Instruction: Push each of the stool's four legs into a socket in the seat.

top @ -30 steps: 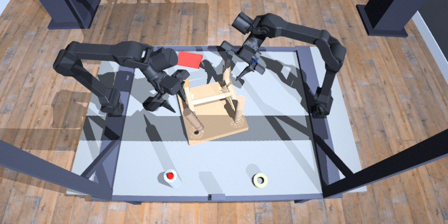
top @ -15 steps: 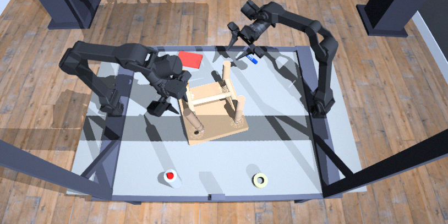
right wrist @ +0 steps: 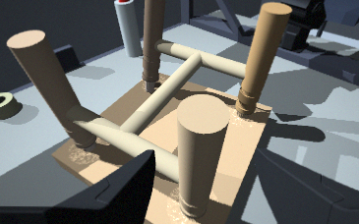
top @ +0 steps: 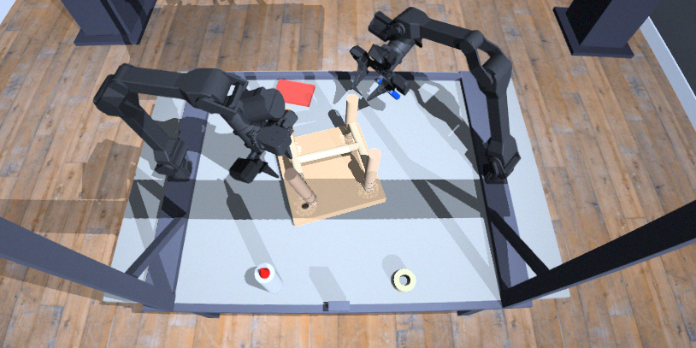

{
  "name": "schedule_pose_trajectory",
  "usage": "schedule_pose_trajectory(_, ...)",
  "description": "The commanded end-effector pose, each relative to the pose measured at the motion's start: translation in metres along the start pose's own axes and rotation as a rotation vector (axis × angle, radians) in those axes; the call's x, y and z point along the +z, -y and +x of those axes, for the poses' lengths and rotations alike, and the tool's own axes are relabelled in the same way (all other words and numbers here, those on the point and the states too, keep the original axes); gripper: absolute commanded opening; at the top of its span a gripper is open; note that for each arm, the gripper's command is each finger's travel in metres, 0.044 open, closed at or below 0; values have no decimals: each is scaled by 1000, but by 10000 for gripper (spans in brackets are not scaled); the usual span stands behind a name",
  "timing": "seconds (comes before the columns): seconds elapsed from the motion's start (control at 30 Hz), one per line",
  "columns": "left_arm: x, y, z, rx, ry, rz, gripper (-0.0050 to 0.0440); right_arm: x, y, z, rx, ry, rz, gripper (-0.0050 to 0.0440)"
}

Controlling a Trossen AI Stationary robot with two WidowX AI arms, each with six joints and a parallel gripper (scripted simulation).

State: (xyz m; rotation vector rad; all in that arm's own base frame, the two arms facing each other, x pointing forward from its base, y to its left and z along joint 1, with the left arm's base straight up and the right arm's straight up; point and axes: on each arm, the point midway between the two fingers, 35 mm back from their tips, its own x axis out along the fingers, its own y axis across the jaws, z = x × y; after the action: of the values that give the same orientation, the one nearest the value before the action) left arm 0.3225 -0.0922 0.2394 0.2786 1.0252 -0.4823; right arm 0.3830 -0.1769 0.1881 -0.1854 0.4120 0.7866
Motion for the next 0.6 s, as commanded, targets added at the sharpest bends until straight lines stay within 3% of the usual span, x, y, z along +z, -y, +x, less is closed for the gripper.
schedule_pose_trajectory(0.0,1,0,11,4,2,-3,260,12,-3,12,-3,6,-16,260)
schedule_pose_trajectory(0.2,1,0,47,4,3,-3,260,12,-2,39,-5,4,-18,260)
schedule_pose_trajectory(0.57,1,1,70,3,4,-3,260,15,-1,61,-6,7,-18,243)
